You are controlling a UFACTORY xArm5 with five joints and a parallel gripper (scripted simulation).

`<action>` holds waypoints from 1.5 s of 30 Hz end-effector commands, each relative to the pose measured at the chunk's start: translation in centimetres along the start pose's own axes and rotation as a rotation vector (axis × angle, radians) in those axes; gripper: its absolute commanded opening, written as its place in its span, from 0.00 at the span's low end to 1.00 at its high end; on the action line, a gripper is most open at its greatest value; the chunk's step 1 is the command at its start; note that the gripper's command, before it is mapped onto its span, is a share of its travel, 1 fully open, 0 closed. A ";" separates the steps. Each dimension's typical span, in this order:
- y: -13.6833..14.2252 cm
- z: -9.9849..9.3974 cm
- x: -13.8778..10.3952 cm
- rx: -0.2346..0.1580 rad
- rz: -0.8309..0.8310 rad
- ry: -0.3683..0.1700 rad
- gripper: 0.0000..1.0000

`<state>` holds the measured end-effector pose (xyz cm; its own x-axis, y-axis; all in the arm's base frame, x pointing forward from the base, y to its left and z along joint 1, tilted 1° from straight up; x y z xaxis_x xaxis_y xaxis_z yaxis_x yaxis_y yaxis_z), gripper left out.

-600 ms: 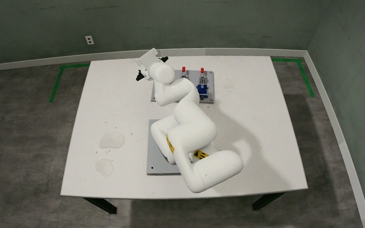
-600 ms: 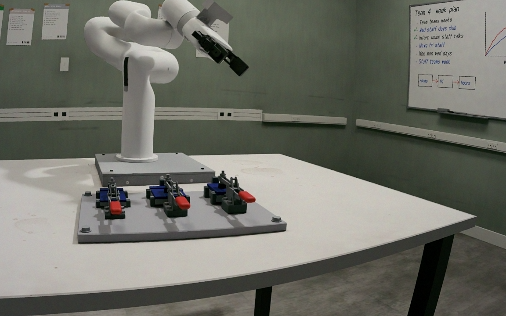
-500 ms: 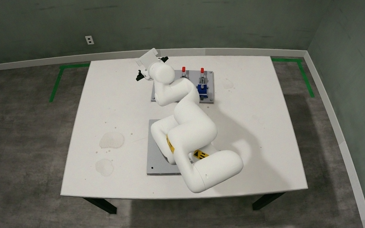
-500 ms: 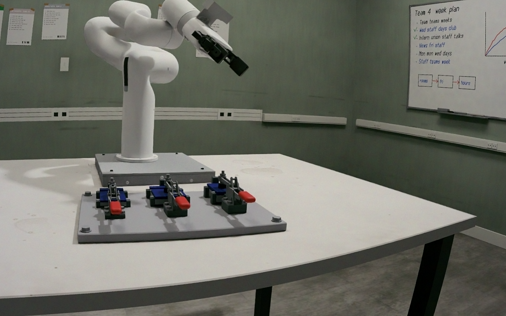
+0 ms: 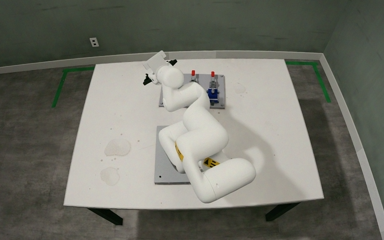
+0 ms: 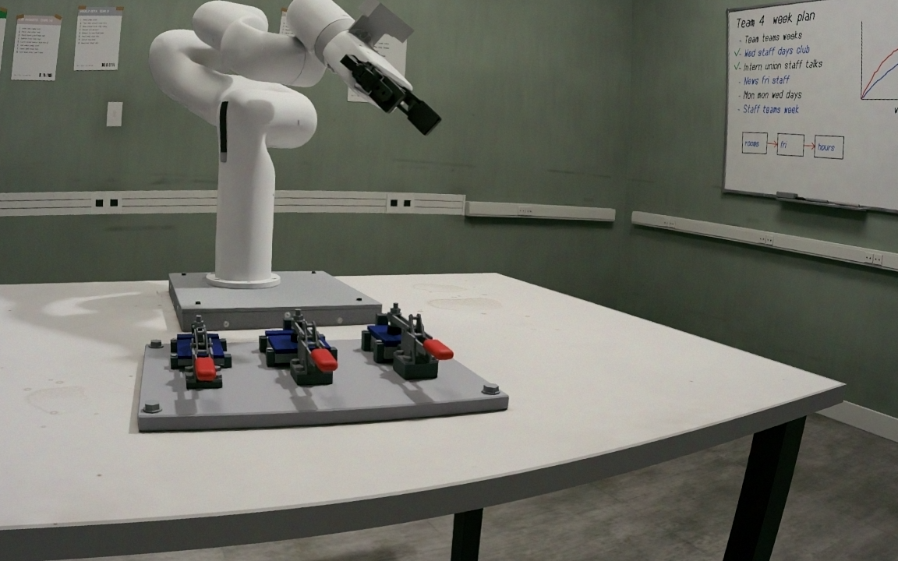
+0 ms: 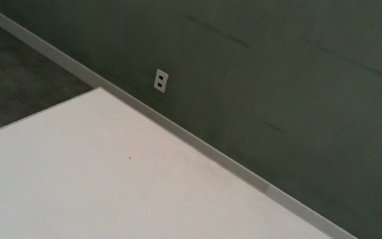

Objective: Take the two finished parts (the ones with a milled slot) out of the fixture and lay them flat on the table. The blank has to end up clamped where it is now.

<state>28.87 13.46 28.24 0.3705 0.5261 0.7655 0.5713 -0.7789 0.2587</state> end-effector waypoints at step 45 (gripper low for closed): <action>9.0 2.0 -3.5 0.165 -0.956 -0.385 1.00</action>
<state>33.28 6.61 26.88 0.0078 0.9886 0.1503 0.8082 -0.0947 0.5813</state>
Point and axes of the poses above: the point where the finger pads meet when closed, its own z axis out along the fingers, its own y axis across the jaws, x = y × z, the point moved 3 cm from there along -z, back along the fingers, and after that the axes turned 3 degrees about -z, right-handed, at the moved point
